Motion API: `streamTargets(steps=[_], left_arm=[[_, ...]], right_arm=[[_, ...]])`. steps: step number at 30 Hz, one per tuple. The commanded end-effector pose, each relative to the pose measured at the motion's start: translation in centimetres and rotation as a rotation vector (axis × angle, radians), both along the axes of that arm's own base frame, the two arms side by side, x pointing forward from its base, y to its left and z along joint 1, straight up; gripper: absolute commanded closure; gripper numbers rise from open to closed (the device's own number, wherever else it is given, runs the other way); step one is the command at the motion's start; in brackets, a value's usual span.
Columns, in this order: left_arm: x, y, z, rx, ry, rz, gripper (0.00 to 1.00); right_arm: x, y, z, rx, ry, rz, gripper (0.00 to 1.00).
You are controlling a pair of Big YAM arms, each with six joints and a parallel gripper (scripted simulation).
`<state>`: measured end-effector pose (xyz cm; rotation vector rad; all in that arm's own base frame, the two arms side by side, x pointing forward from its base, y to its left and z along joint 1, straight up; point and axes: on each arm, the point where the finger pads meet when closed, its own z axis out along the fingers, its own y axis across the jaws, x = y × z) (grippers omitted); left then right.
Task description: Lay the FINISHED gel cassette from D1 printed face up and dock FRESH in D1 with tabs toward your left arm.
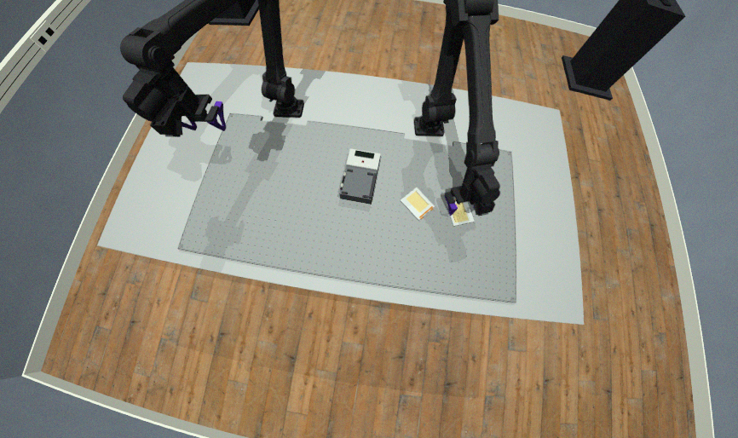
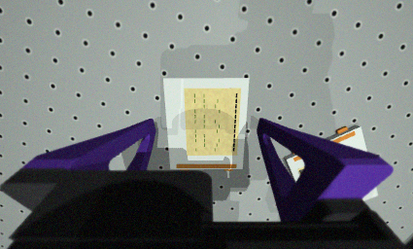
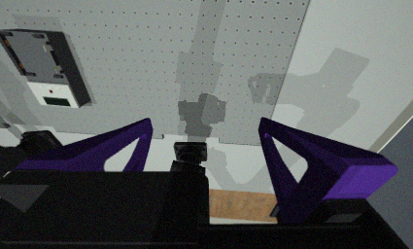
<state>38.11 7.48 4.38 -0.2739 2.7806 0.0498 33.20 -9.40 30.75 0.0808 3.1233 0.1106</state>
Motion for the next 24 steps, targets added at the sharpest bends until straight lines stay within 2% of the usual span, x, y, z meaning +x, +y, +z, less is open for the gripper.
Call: streamTargets(steps=[1, 24], left_arm=[[2.1, 0.4, 2.7, 0.010, -0.050, 0.000, 0.02], [1.0, 0.2, 5.0, 0.009, -0.046, 0.000, 0.02]], right_arm=[[0.9, -0.7, 2.0, -0.003, -0.012, -0.021, 0.00], [0.9, -0.7, 2.0, -0.003, -0.012, -0.021, 0.00]])
